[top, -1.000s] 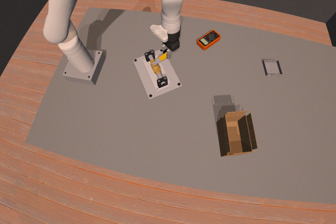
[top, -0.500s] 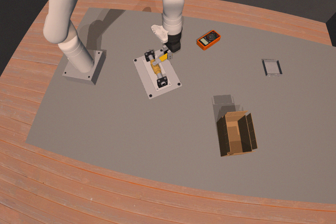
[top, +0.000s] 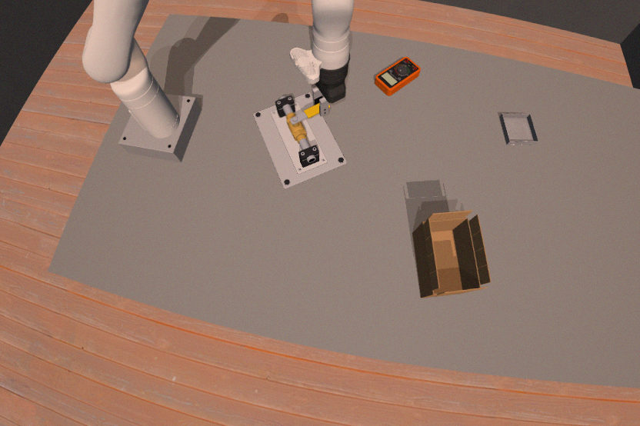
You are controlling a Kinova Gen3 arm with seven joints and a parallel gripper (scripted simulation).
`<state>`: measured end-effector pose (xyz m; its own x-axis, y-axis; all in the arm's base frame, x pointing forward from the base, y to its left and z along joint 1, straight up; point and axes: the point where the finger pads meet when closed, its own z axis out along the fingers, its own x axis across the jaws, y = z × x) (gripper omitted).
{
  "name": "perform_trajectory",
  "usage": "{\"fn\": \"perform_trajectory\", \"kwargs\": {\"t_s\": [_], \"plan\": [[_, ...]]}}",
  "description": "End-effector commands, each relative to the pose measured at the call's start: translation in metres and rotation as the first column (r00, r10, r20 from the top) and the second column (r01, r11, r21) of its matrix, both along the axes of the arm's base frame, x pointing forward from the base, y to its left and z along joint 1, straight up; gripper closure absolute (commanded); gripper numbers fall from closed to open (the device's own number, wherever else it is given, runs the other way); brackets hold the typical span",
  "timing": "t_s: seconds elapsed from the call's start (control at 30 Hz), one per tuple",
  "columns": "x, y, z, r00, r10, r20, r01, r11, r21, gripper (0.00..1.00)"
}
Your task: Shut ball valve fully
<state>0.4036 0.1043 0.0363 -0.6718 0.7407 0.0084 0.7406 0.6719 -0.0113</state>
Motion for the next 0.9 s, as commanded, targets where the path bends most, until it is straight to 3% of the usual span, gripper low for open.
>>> {"fn": "perform_trajectory", "kwargs": {"t_s": [0.0, 0.87], "plan": [[0.0087, -0.0021, -0.0002, 0.999, -0.034, 0.015, 0.034, 0.999, 0.003, 1.00], [0.0134, -0.0083, -0.0002, 0.991, -0.137, 0.015, 0.137, 0.991, 0.003, 1.00]]}}
